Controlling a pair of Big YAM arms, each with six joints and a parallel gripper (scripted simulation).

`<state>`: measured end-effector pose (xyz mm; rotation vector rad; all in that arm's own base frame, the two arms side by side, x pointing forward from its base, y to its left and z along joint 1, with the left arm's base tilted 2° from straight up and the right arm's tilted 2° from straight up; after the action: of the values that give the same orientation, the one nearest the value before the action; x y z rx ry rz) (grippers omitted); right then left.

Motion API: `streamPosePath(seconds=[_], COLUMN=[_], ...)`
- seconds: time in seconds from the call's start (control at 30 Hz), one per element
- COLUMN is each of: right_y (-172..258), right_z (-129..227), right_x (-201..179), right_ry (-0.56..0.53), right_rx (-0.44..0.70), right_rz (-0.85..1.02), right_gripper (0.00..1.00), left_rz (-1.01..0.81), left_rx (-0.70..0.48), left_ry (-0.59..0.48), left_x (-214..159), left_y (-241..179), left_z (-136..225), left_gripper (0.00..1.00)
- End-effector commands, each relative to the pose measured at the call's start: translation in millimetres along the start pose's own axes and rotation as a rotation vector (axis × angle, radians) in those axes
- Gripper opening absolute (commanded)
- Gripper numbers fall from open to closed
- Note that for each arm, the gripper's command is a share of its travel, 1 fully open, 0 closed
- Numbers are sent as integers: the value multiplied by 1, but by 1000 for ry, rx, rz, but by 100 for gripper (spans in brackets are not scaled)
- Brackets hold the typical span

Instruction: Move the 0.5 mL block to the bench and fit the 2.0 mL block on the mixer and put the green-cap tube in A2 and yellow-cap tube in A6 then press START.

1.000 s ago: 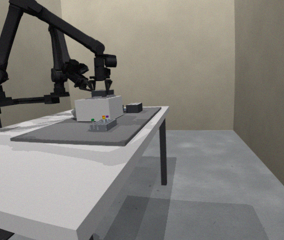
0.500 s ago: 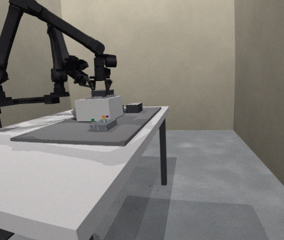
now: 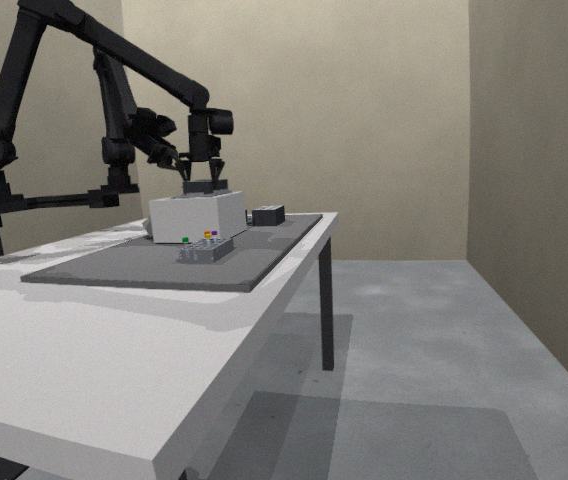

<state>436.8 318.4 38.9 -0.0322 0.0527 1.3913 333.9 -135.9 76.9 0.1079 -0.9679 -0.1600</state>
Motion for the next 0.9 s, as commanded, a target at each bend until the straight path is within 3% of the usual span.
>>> streamPosePath(seconds=[0.0,0.3,0.87], right_y=[-2,-2,-1], right_z=[16,17,17], right_x=[-2,-2,-2], right_ry=[-26,-26,-25], right_rx=[-14,-14,-13], right_rz=[-26,-27,-28], right_gripper=[0,0,0], left_rz=[30,16,18], left_rx=[-9,-9,-9], left_ry=[-47,-12,-14], left_x=[11,-15,-26], left_y=[-3,4,14], left_z=[8,28,48], left_gripper=[0,0,0])
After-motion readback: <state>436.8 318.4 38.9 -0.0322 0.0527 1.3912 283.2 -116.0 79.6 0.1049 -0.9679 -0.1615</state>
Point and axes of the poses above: on each arm, the point where the finger pads meet when closed, its own z axis back along the fingers, its own y axis across the jaws, x = y × z, the point moved 4 cm from there along z, back along the fingers, and after that the axes turned 9 degrees about -z, right-handed, at the moved point
